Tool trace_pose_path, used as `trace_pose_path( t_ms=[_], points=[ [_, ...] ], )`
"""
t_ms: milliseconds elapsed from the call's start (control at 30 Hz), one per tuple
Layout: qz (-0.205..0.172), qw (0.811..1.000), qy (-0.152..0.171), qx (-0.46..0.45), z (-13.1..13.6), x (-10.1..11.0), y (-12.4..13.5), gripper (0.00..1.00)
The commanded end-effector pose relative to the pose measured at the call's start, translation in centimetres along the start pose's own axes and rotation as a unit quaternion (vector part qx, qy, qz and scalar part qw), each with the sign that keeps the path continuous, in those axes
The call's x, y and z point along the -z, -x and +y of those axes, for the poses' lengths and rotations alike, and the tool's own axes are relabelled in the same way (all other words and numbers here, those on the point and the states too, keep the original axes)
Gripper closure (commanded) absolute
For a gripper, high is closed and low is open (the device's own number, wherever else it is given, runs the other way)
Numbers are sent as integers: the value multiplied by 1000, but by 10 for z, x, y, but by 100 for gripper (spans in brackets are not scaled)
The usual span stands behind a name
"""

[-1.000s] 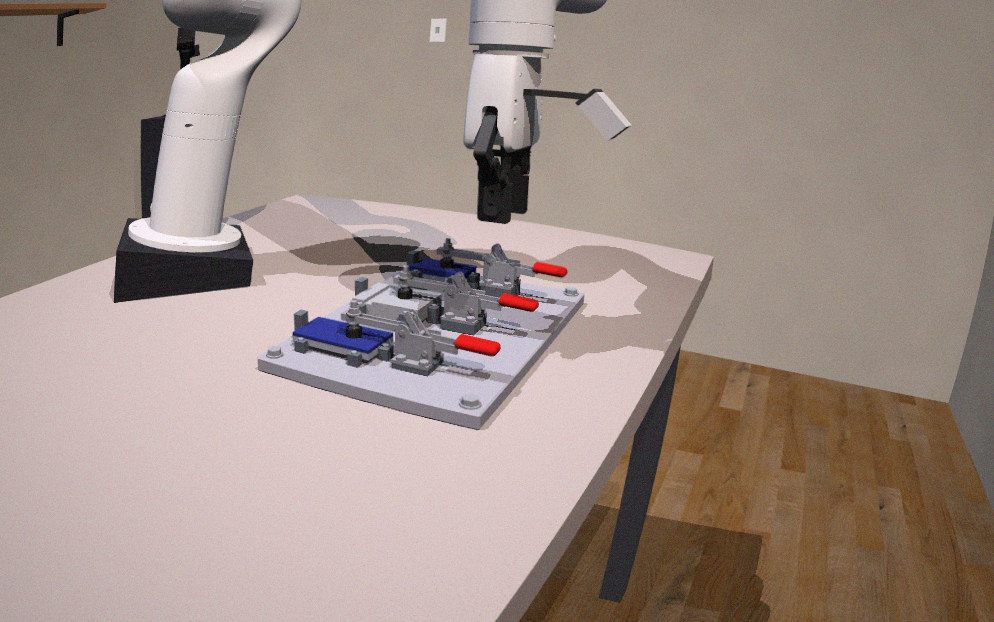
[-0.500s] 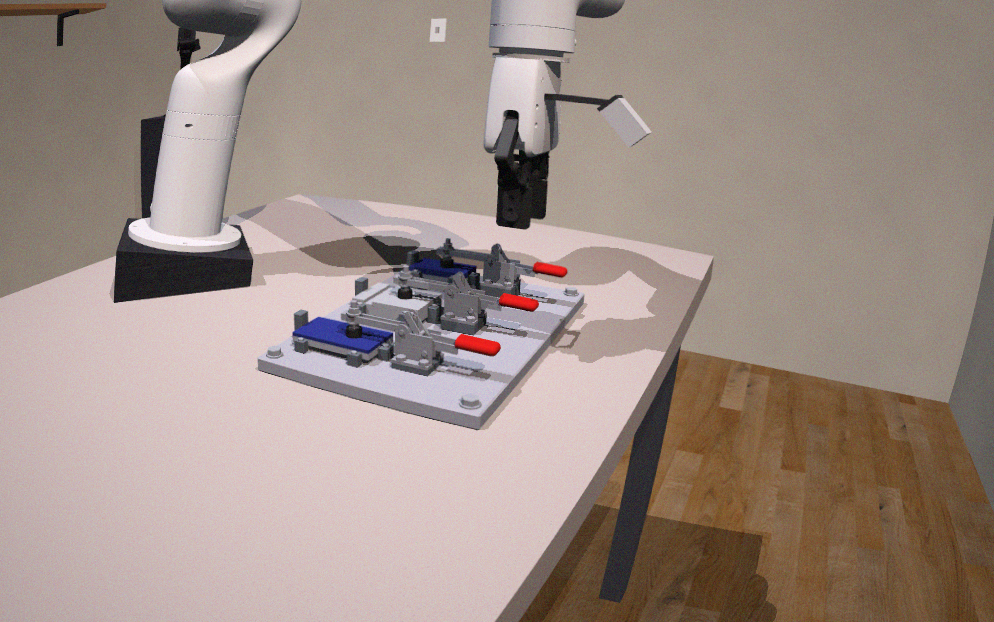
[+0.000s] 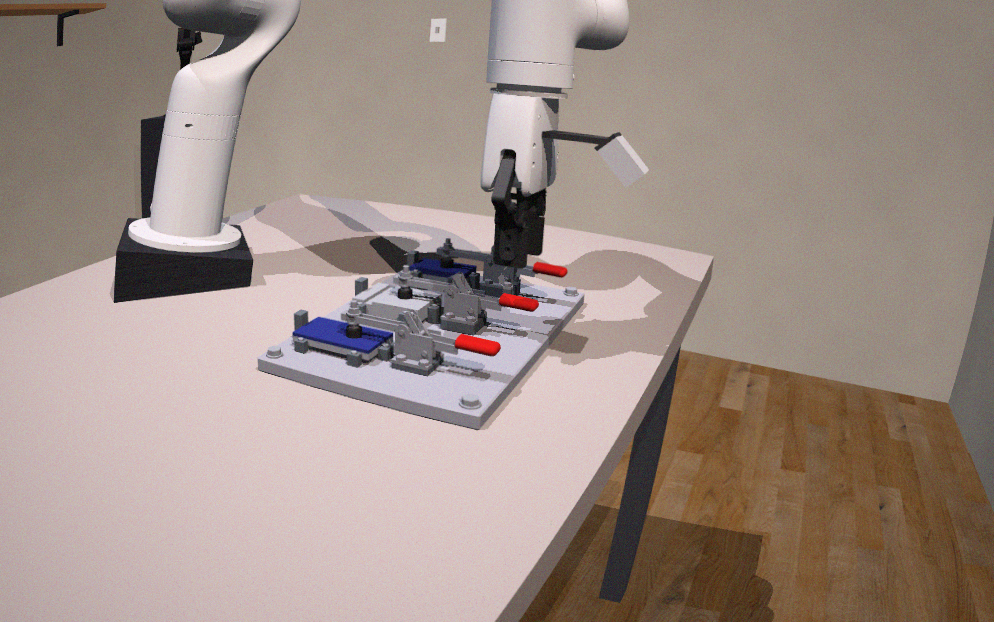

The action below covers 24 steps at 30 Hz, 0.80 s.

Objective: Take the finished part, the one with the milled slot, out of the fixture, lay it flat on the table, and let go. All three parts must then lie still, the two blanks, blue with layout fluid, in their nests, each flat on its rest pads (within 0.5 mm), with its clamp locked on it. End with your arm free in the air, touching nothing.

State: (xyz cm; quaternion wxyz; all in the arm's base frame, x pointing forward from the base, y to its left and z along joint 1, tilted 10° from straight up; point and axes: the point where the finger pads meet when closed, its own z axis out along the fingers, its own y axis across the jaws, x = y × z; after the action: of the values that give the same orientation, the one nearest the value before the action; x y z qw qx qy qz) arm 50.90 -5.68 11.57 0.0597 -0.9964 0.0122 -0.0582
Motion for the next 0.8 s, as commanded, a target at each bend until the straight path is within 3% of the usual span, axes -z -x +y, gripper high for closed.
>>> trace_pose_path(
  t_ms=[0, 300, 767],
  points=[
    [2, 1000, -1, 0, 0, -13, -2, 53],
    [2, 1000, -1, 0, 0, -31, -2, 53],
    [2, 1000, -1, 0, 0, -33, -2, 53]
  ],
)
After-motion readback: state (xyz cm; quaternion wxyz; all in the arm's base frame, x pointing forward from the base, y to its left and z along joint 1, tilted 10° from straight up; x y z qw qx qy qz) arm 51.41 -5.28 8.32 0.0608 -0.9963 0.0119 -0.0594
